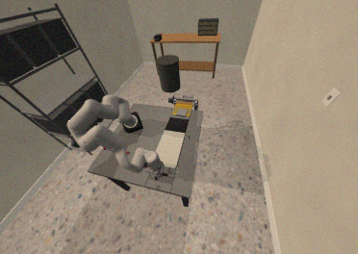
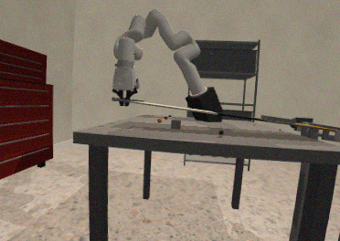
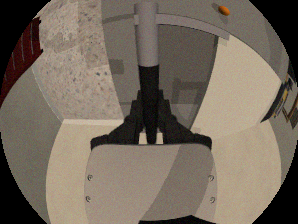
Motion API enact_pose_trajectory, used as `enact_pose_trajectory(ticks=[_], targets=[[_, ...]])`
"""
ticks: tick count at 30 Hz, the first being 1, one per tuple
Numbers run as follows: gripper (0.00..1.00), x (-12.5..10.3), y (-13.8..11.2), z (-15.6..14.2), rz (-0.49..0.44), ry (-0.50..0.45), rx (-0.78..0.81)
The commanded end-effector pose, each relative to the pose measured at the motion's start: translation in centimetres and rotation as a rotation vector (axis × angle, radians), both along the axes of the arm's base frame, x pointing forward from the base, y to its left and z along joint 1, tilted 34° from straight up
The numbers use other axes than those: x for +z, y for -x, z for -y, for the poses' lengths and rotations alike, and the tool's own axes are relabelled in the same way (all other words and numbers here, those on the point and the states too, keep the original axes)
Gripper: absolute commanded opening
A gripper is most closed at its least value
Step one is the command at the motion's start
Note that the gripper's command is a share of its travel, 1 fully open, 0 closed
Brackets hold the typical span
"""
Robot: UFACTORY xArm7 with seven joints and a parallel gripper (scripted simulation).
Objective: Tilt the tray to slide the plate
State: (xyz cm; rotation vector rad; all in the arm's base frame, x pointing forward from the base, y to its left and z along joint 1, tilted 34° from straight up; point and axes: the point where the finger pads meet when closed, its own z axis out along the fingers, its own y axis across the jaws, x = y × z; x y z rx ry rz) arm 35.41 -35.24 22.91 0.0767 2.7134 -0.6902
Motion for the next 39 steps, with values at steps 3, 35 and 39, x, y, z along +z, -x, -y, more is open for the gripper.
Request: enact_pose_trajectory(ticks=[3, 35, 39], targets=[[0.00, -2.4, -1.1, 1.7, 0.000, 0.000, -0.001], [0.00, -2.4, -1.1, 1.7, 0.000, 0.000, -0.001], [0.00, -2.0, -0.9, 1.5, 0.000, 0.000, -0.001]])
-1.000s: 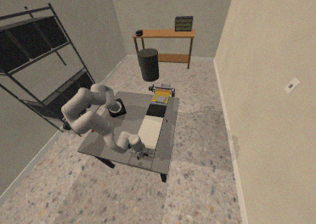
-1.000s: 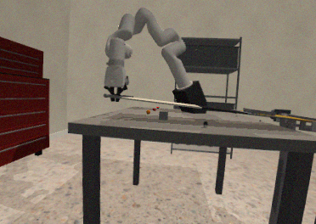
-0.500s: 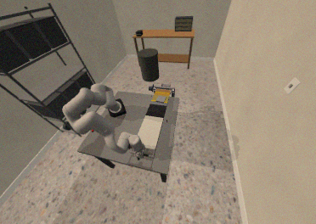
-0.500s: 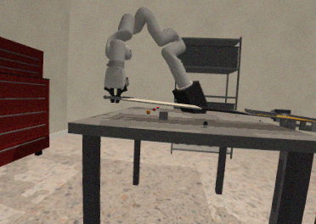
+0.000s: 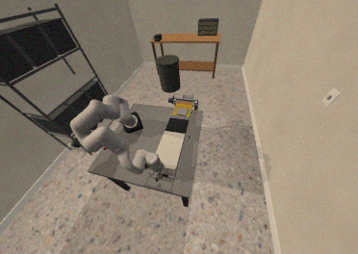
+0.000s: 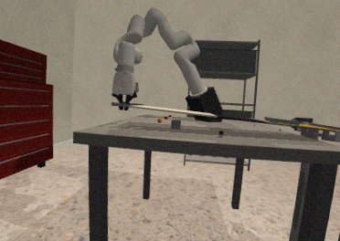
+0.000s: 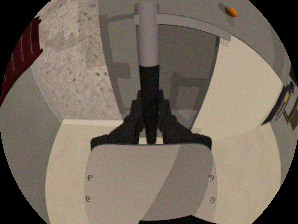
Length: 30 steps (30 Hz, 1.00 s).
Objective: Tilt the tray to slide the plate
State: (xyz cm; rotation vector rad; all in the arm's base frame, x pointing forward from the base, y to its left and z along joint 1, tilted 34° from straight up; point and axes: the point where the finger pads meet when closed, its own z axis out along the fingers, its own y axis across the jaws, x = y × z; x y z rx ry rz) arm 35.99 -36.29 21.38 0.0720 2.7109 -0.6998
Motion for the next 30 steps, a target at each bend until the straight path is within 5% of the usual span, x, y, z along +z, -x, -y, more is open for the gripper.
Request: enact_pose_trajectory(ticks=[1, 5, 10, 16, 22, 27, 30], targets=[[0.00, 0.7, 0.1, -0.3, 0.001, -0.007, -0.002], [0.00, 5.1, 1.8, -3.5, 0.001, -0.007, -0.002], [0.00, -0.4, -0.3, 0.4, 0.001, -0.007, -0.002], [0.00, -0.9, -0.5, 0.7, 0.001, -0.007, -0.002], [0.00, 5.1, 1.8, -3.5, 0.001, -0.007, -0.002], [0.00, -0.4, -0.3, 0.4, 0.001, -0.007, -0.002], [0.00, -0.9, -0.5, 0.7, 0.001, -0.007, -0.002]])
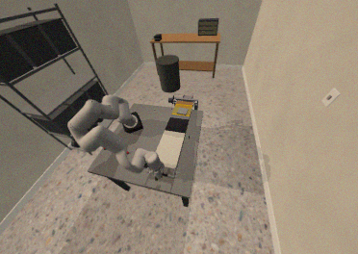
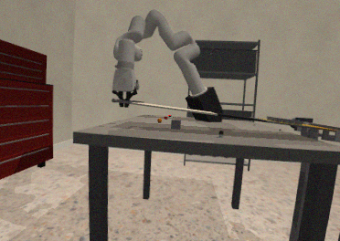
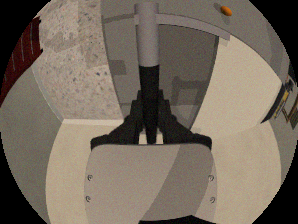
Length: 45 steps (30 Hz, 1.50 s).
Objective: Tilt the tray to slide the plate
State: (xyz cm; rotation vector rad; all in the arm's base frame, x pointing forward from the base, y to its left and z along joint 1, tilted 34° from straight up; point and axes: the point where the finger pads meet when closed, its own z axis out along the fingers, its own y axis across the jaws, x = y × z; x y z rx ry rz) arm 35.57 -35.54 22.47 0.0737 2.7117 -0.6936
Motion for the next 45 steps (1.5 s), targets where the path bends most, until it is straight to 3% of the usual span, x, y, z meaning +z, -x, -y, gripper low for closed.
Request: enact_pose_trajectory(ticks=[1, 4, 7, 9, 15, 21, 24, 26, 32, 38, 41, 43, 45], targets=[[0.00, -1.9, -0.9, 1.4, 0.000, -0.003, -0.002], [0.00, -1.5, -0.8, 1.2, 0.000, -0.003, -0.002], [0.00, 2.5, 0.8, -1.7, 0.000, -0.003, -0.002], [0.00, 4.0, 1.3, -2.8, 0.000, -0.003, -0.002], [0.00, -1.9, -0.9, 1.4, 0.000, -0.003, -0.002], [0.00, -1.5, -0.8, 1.2, 0.000, -0.003, -0.002], [0.00, 2.5, 0.8, -1.7, 0.000, -0.003, -0.002], [0.00, 4.0, 1.3, -2.8, 0.000, -0.003, -0.002], [0.00, -1.9, -0.9, 1.4, 0.000, -0.003, -0.002], [0.00, -1.5, -0.8, 1.2, 0.000, -0.003, -0.002], [0.00, 2.5, 0.8, -1.7, 0.000, -0.003, -0.002], [0.00, 4.0, 1.3, -2.8, 0.000, -0.003, -0.002], [0.00, 2.5, 0.8, -1.7, 0.000, -0.003, -0.002]])
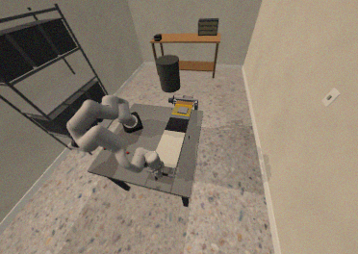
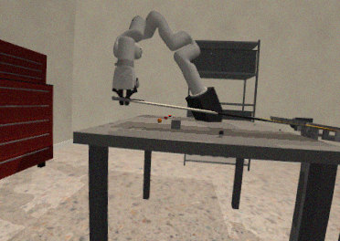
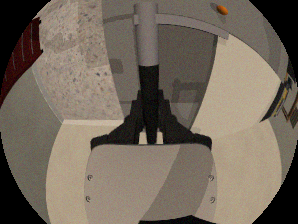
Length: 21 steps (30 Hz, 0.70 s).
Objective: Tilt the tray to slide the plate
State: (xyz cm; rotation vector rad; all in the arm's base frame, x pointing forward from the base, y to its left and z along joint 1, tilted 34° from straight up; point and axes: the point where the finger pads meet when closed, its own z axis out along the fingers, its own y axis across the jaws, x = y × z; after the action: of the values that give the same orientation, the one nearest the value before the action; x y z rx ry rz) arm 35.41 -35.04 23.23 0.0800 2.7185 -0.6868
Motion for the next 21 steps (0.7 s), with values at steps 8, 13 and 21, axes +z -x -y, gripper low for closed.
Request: enact_pose_trajectory(ticks=[8, 13, 21], targets=[[0.00, -2.7, -1.1, 1.9, 0.004, 0.004, 0.002], [0.00, -3.7, -1.5, 2.6, 0.004, 0.004, 0.002], [0.00, -5.8, -2.2, 3.8, 0.004, 0.004, 0.002]])
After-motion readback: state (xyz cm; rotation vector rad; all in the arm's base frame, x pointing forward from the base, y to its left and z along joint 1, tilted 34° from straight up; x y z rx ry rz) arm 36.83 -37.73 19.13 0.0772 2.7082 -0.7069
